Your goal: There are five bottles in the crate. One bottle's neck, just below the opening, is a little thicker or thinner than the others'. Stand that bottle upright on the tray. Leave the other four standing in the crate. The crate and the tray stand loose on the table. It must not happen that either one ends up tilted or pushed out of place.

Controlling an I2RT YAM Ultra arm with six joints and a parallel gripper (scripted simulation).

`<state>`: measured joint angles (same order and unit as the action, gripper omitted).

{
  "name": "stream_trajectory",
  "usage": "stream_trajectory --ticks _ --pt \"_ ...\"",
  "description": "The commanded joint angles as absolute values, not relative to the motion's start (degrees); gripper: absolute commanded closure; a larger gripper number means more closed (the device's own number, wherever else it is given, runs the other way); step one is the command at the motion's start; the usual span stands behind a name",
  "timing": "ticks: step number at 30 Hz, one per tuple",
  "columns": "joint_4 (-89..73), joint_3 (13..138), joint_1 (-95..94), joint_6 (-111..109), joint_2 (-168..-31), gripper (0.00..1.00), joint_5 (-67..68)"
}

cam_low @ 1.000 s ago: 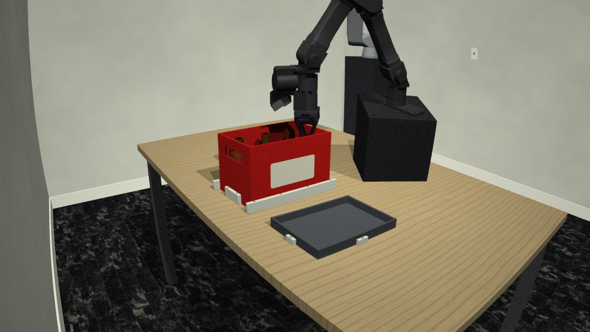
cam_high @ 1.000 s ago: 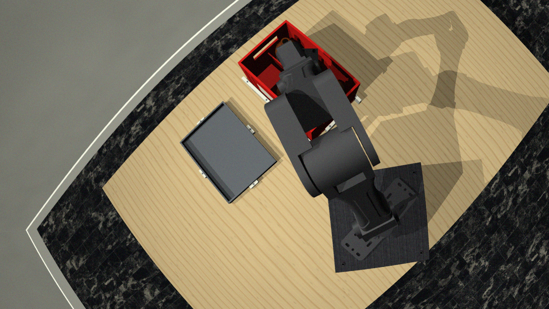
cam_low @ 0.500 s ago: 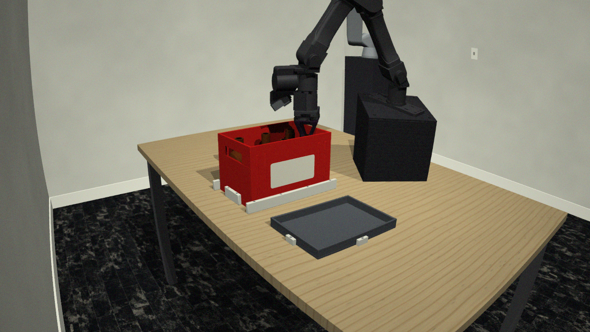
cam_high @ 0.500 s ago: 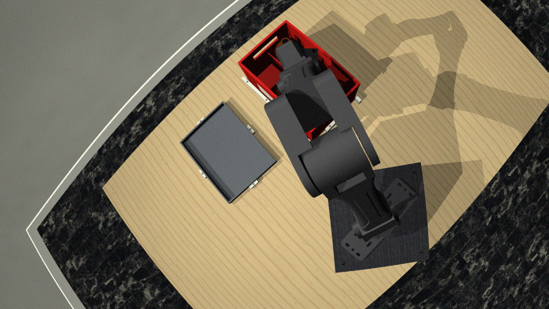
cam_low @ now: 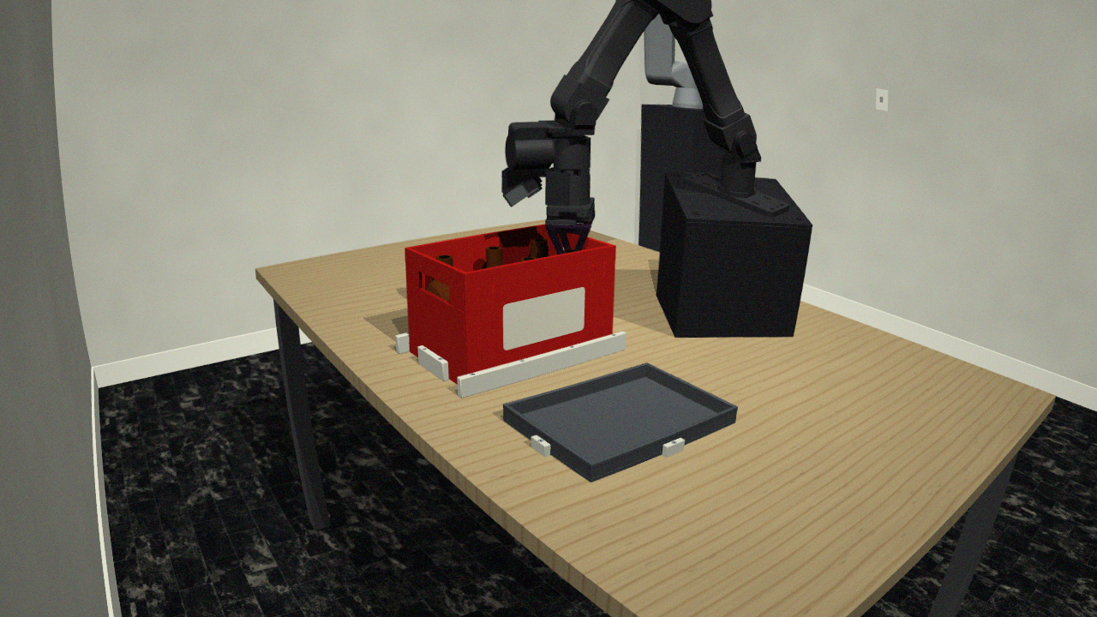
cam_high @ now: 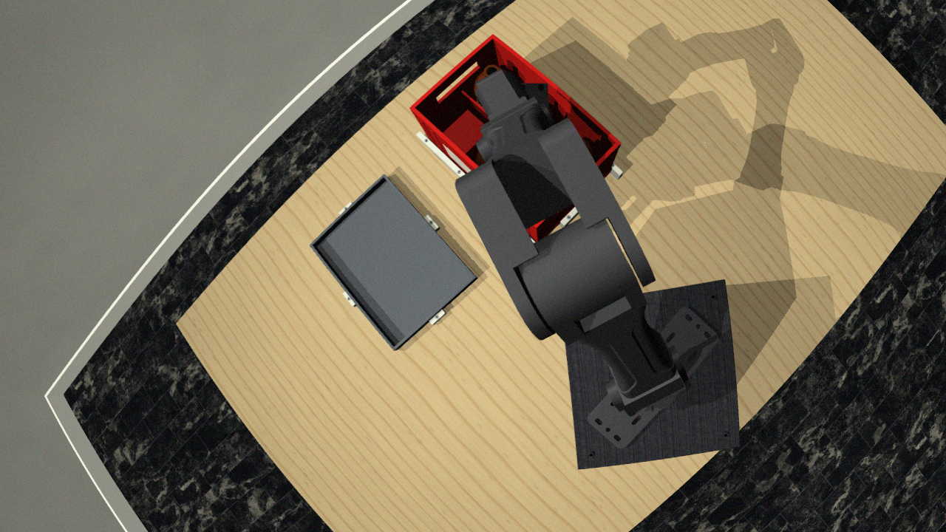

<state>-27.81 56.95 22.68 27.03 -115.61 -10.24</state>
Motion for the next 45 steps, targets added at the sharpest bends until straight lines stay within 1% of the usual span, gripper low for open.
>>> stream_trajectory --ticks 1,28,45 --pt "-27.4 56.1 22.5 27.2 -115.4 0.39 -9.7" --pt "-29.1 57.2 23.0 26.9 -113.7 0.39 -9.7" --pt "-37.4 60.5 24.6 25.4 -107.6 0.39 -9.9"
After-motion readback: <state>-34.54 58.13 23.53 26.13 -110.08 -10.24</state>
